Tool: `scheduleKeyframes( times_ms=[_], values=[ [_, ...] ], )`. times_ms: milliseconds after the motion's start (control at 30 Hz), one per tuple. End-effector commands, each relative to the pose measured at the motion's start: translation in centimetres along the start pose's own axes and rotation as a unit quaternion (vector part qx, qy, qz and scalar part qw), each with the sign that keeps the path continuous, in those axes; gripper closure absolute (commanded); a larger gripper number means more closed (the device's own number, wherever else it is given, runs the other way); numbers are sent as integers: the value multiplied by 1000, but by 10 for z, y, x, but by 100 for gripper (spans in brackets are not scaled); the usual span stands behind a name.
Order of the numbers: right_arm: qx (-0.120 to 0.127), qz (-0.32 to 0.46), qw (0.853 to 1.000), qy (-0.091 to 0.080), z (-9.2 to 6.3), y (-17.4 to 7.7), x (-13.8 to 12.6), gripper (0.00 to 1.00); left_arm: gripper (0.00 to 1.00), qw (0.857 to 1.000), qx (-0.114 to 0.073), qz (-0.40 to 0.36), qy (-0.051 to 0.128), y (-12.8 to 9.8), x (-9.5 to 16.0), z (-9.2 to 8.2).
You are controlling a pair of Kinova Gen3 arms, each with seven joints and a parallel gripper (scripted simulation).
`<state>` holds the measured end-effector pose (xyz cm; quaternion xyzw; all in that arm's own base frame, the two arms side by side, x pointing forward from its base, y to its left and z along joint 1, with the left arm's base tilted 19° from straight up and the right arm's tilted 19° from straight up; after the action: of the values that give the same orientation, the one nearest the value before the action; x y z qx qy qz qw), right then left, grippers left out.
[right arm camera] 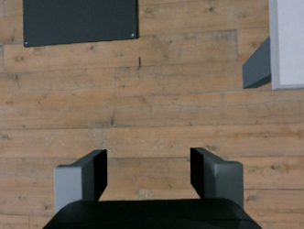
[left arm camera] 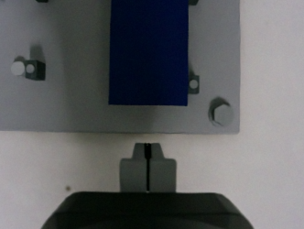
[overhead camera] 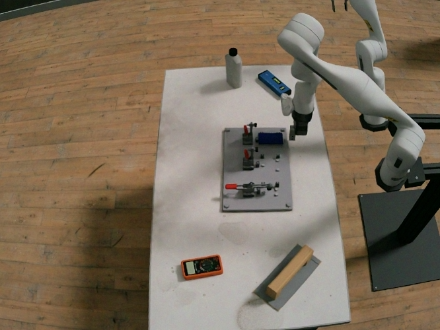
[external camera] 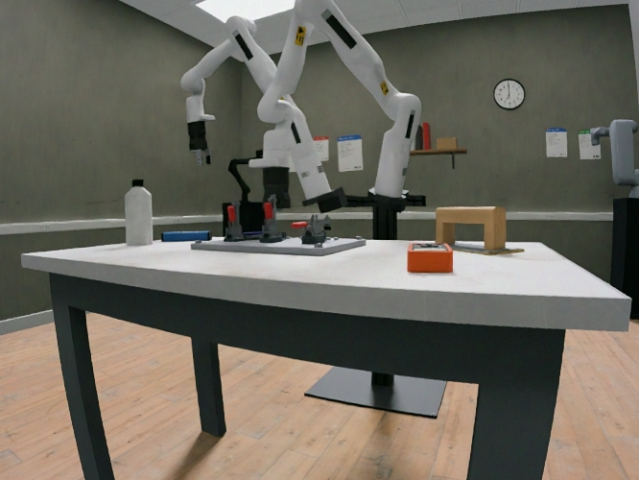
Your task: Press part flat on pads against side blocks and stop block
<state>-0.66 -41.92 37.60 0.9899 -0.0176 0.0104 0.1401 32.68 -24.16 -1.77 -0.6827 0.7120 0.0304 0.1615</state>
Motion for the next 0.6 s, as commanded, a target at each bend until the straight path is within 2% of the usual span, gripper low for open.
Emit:
scheduleKeyframes(
  times_ms=[0,567],
  values=[
    [-1,0,1000,0,-1,0,0,0,100,1000,2,1,5,-2,4,1],
    [-1,0,1000,0,-1,0,0,0,100,1000,2,1,5,-2,4,5]
  ],
)
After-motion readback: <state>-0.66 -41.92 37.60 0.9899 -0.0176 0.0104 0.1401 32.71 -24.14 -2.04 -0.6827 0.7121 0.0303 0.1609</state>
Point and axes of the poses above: on each arm, the point where the finger pads meet when closed, its own z axis out along the fingers, its own x axis across the jaws, y = z × x, the point moved 8 cm from there along -z, back along the fingers
